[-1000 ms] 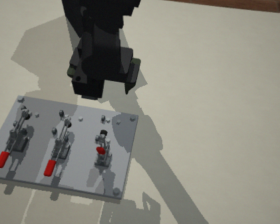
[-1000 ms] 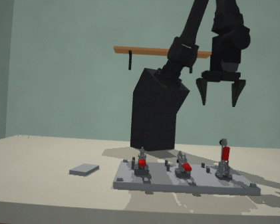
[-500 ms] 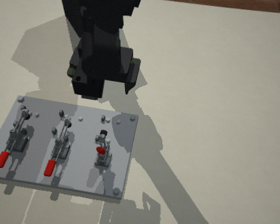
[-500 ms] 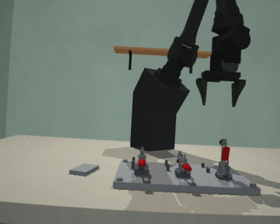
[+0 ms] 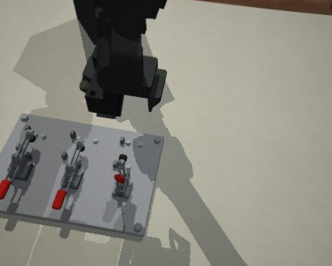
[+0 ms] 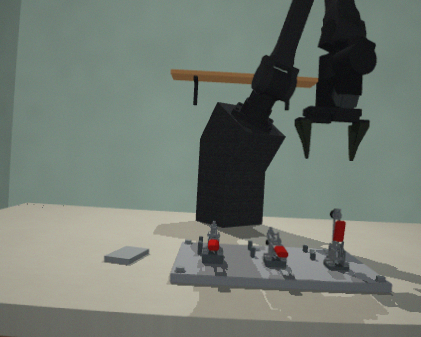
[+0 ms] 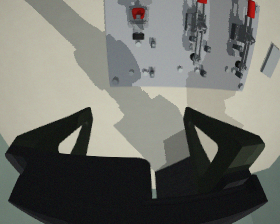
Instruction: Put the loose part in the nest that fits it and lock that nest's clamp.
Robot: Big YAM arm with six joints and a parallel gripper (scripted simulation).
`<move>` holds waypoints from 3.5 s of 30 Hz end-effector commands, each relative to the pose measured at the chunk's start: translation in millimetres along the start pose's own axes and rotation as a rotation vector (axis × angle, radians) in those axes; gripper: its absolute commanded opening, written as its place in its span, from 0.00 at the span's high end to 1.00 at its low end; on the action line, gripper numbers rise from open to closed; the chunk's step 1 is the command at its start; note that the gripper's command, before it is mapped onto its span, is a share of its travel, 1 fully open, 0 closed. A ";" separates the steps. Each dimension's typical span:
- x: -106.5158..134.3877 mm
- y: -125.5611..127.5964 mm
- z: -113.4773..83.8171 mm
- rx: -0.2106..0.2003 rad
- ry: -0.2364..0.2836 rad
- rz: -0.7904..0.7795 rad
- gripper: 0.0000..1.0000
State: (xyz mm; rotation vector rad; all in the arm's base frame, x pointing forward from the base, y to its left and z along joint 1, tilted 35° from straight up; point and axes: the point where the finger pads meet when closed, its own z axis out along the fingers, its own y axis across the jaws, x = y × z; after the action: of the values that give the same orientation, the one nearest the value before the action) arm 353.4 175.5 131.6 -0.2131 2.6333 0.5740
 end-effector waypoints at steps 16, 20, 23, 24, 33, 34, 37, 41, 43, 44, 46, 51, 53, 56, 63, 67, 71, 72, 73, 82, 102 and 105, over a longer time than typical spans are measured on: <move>-7.9 -0.1 -9.2 0.001 -0.019 -0.003 0.08; 0.5 -10.9 -1.7 0.007 0.007 0.004 0.08; 1.7 -20.7 2.2 0.008 0.013 0.006 0.08; -0.2 -23.9 1.9 0.007 0.009 0.005 0.08; -11.8 -62.1 -0.5 0.004 -0.013 -0.002 0.08; -15.1 -69.4 -1.5 0.004 -0.017 -0.004 0.08; -28.6 -94.1 -5.9 0.005 -0.036 -0.012 0.08; -30.1 -136.5 -6.0 0.008 -0.030 -0.010 0.08; -28.8 -159.8 -6.1 0.008 -0.018 -0.004 0.08; -28.5 -172.0 -6.2 0.008 -0.014 -0.002 0.08; -28.5 -172.0 -6.2 0.008 -0.014 -0.002 0.08; -33.1 -238.8 -6.9 0.009 -0.014 -0.001 0.08; -34.9 -265.3 -7.3 0.010 -0.014 0.000 0.08; -37.3 -301.3 -7.8 0.011 -0.015 0.000 0.08; -40.5 -349.3 -8.7 0.013 -0.015 0.000 0.08; -42.2 -375.2 -9.2 0.014 -0.016 0.000 0.08; -43.1 -389.6 -9.5 0.014 -0.016 0.000 0.08; -43.3 -391.6 -9.5 0.014 -0.016 0.000 0.08; -43.4 -393.1 -9.5 0.014 -0.016 0.000 0.08; -50.7 -392.9 -19.1 0.028 -0.032 -0.009 0.08; -50.7 -393.0 -19.1 0.026 -0.033 0.105 0.08; -50.6 -393.1 -19.1 0.026 -0.033 0.179 0.08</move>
State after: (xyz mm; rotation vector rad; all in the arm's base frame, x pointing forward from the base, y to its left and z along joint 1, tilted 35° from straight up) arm 473.6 -163.3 9.0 -0.0950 2.6585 0.6052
